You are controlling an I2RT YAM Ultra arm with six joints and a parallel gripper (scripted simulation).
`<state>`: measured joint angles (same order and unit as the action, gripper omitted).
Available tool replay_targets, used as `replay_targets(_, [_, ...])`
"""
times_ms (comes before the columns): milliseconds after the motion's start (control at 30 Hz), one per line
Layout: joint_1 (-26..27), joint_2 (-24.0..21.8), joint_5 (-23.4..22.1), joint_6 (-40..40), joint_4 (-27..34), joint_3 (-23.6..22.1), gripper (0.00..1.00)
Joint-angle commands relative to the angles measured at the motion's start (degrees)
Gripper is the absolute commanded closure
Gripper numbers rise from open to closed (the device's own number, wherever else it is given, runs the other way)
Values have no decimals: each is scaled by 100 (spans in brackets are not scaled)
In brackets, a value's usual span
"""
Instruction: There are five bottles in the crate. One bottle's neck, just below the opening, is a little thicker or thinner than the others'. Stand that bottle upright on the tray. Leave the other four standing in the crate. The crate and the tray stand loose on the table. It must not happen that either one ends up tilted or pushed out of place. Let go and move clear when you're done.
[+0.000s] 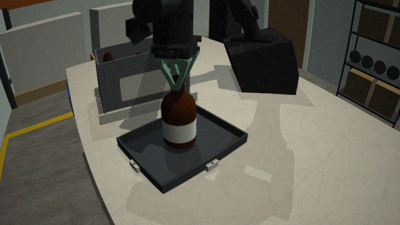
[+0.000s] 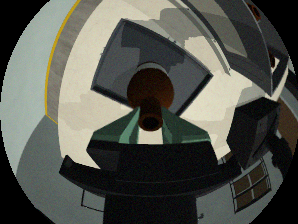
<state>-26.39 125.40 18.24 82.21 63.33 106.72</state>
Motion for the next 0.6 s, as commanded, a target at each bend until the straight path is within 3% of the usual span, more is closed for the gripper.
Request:
replay_targets(0, [-40, -230, 61, -37, -69, -103, 100])
replay_targets(567, [-32, -236, 60, -43, -58, 84, 100])
